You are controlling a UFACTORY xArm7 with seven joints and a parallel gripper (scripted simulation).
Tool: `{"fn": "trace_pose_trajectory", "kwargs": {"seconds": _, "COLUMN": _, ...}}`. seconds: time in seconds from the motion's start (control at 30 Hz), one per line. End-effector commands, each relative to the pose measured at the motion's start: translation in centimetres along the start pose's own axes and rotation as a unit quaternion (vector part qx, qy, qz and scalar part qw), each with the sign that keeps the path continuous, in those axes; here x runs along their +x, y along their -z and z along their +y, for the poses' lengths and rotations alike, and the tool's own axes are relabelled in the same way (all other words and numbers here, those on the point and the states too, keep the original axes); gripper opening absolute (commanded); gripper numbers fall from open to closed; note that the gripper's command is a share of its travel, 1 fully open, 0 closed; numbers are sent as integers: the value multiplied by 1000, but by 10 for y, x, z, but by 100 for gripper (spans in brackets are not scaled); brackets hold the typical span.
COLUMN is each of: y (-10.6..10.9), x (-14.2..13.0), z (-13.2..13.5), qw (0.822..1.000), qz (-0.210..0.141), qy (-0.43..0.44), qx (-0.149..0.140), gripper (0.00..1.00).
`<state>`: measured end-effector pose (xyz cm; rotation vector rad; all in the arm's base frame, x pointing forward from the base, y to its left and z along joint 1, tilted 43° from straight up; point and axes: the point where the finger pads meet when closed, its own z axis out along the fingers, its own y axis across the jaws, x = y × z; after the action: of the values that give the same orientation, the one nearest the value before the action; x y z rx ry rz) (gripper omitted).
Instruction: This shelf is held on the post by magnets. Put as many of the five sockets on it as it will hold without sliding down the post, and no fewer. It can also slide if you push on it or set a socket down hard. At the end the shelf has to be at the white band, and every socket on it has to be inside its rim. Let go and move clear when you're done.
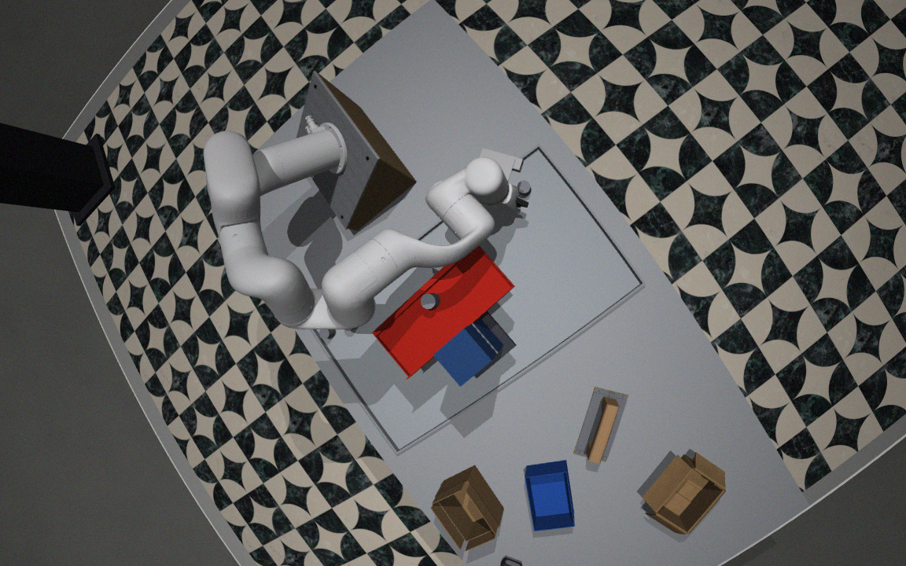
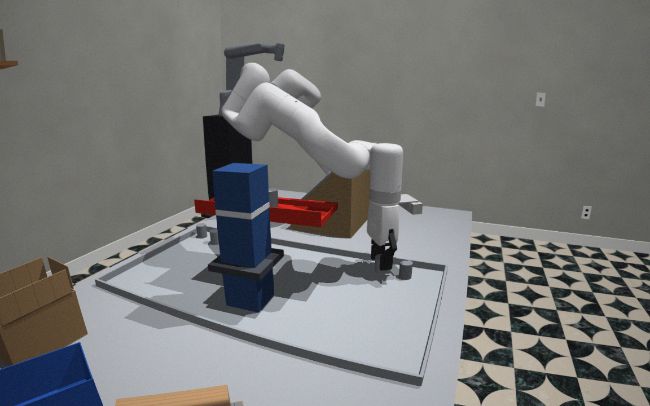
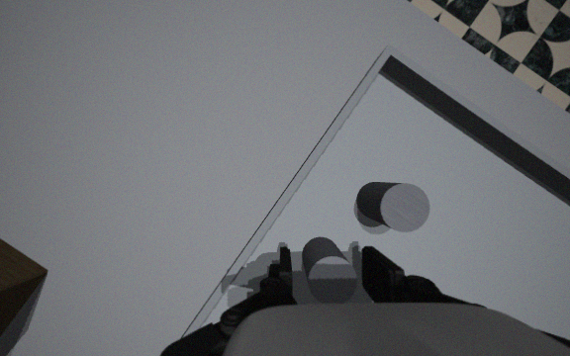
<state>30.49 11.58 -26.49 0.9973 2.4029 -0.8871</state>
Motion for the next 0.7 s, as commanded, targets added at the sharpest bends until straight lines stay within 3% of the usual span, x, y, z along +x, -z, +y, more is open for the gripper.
{"fn": "trace_pose_trajectory", "kwargs": {"seconds": 0.0, "y": 1, "x": 1, "z": 2, "qw": 1000, "qz": 1, "qy": 0, "qx": -2, "gripper": 61}}
{"fn": "trace_pose_trajectory", "kwargs": {"seconds": 0.1, "y": 1, "x": 1, "z": 2, "qw": 1000, "qz": 1, "qy": 0, "qx": -2, "gripper": 61}}
{"fn": "trace_pose_trajectory", "kwargs": {"seconds": 0.13, "y": 1, "x": 1, "z": 2, "qw": 1000, "qz": 1, "qy": 0, "qx": -2, "gripper": 0}}
{"fn": "trace_pose_trajectory", "kwargs": {"seconds": 0.67, "y": 1, "x": 1, "z": 2, "qw": 1000, "qz": 1, "qy": 0, "qx": -2, "gripper": 0}}
